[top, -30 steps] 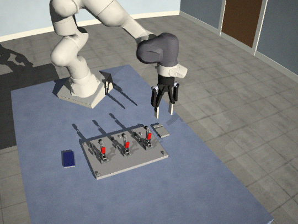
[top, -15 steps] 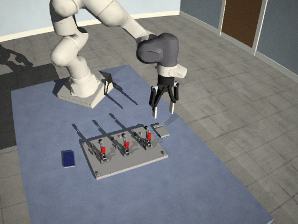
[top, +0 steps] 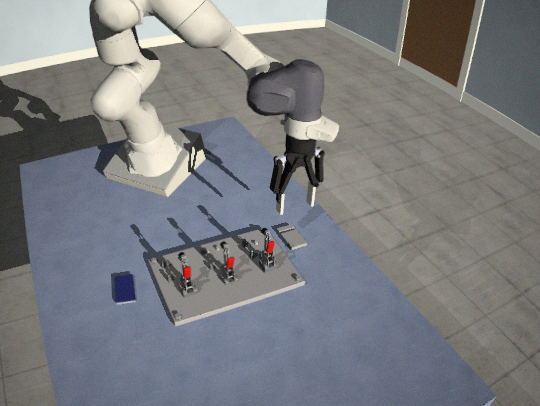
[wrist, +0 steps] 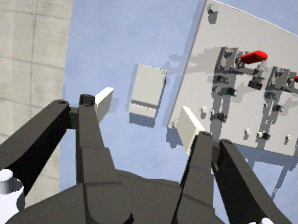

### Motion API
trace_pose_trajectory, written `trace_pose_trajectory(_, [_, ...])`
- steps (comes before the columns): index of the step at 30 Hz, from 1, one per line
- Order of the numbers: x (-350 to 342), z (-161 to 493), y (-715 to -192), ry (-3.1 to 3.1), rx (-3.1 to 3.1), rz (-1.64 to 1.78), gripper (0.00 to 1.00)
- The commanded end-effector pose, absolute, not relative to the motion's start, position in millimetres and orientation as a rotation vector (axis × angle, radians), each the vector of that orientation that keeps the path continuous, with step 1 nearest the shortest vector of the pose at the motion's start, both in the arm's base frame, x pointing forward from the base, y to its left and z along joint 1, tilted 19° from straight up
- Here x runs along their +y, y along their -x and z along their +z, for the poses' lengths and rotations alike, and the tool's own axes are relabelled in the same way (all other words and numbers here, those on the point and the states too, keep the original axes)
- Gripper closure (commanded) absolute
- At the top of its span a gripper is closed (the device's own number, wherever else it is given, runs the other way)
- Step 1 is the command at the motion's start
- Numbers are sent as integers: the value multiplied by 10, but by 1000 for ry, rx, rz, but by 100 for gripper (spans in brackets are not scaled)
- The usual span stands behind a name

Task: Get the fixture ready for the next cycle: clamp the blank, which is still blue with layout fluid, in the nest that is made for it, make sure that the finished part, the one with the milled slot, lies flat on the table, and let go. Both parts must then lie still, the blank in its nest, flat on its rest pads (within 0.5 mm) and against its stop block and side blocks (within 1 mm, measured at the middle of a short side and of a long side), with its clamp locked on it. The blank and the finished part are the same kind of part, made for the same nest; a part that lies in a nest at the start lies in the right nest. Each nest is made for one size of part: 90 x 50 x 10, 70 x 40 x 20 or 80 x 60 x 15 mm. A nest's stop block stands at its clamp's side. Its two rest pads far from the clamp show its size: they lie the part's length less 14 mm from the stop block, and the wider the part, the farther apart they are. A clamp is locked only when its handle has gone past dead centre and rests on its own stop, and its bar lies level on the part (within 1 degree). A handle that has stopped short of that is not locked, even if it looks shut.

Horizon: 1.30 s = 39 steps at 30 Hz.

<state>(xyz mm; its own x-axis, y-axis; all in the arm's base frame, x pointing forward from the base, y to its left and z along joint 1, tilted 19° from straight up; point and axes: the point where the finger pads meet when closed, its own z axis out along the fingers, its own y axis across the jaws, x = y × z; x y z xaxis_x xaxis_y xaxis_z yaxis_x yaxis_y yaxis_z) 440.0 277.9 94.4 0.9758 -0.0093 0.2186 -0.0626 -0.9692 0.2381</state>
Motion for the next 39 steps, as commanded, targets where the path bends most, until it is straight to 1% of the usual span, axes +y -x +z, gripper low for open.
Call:
trace_pose_trajectory(1, [2777,946,-4390,-2876,-43,312,42])
trace_pose_trajectory(11, [2797,1021,-4374,-2876,-44,312,42])
trace_pose_trajectory(28, [2963,1656,-4235,-2876,-43,312,42])
trace_pose_trajectory(39, [2960,1698,-4226,-2876,-43,312,42])
